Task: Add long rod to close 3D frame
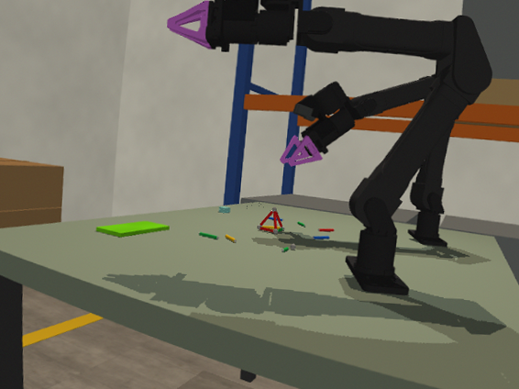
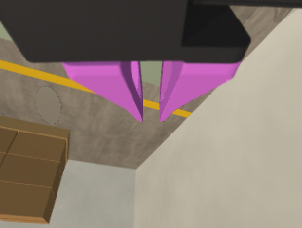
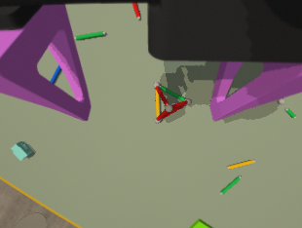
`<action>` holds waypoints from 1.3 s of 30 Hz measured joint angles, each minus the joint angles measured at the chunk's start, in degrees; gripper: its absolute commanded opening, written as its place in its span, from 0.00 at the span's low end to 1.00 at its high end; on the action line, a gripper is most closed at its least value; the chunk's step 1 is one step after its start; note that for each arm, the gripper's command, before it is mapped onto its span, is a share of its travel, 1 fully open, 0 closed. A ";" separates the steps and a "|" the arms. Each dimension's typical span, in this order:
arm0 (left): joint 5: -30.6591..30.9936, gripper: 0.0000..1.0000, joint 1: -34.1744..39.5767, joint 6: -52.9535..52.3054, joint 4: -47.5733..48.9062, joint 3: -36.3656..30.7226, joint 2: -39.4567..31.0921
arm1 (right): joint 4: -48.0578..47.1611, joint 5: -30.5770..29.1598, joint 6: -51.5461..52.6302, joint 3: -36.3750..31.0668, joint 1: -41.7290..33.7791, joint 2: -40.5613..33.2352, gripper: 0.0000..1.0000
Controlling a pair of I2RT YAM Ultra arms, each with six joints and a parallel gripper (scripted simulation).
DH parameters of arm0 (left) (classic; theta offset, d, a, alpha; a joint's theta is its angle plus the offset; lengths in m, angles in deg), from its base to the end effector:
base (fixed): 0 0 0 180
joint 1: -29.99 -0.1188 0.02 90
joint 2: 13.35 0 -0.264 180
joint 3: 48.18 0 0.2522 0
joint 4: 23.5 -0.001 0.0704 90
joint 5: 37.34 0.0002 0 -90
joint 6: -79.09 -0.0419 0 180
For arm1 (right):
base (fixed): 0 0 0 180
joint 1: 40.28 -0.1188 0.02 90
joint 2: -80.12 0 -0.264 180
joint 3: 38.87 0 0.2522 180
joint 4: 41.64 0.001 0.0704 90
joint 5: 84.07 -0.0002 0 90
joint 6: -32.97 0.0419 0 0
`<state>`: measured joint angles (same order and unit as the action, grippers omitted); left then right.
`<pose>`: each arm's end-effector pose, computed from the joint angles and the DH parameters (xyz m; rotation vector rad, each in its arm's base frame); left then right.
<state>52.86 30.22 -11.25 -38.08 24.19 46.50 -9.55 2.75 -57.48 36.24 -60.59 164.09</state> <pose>0.2458 -0.0001 0.3975 0.0107 1.6067 -0.0013 0.3063 0.1119 0.2688 -0.3835 2.2546 0.1174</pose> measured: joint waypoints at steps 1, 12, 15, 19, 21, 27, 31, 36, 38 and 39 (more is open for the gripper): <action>0.00 0.13 0.00 0.00 0.00 0.00 0.00 | -0.98 -0.20 -0.13 -0.15 0.57 -1.77 1.00; 0.00 0.13 0.00 0.00 0.00 0.00 0.00 | -12.63 0.48 -0.83 -3.72 13.60 -23.30 1.00; 0.00 0.13 0.00 0.00 0.00 0.00 0.00 | -15.82 1.31 -0.50 -2.82 16.85 -24.37 1.00; 0.00 0.13 0.00 0.00 0.00 0.00 0.00 | -17.84 2.12 -0.09 -2.62 18.53 -24.30 1.00; 0.00 0.13 0.00 0.00 0.00 0.00 0.00 | -18.18 2.43 0.04 -2.56 19.17 -24.33 1.00; 0.00 0.13 0.00 0.00 0.00 0.00 0.00 | -18.34 2.58 0.04 -2.03 19.93 -24.33 1.00; 0.00 0.13 0.00 0.00 0.00 0.00 0.00 | -18.34 2.67 0.04 -2.03 19.93 -24.33 1.00; 0.00 0.13 0.00 0.00 0.00 0.00 0.00 | -18.34 2.71 0.04 -2.01 19.93 -24.33 1.00; 0.00 0.13 0.00 0.00 0.00 0.00 0.00 | -18.34 2.71 0.07 -2.03 19.93 -24.33 1.00; 0.00 0.13 0.00 0.00 0.00 0.00 0.00 | -18.34 2.71 0.07 -2.01 19.93 -24.33 1.00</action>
<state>52.86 30.22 -11.25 -38.08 24.19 46.50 -27.89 5.46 -57.41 34.23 -40.66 139.76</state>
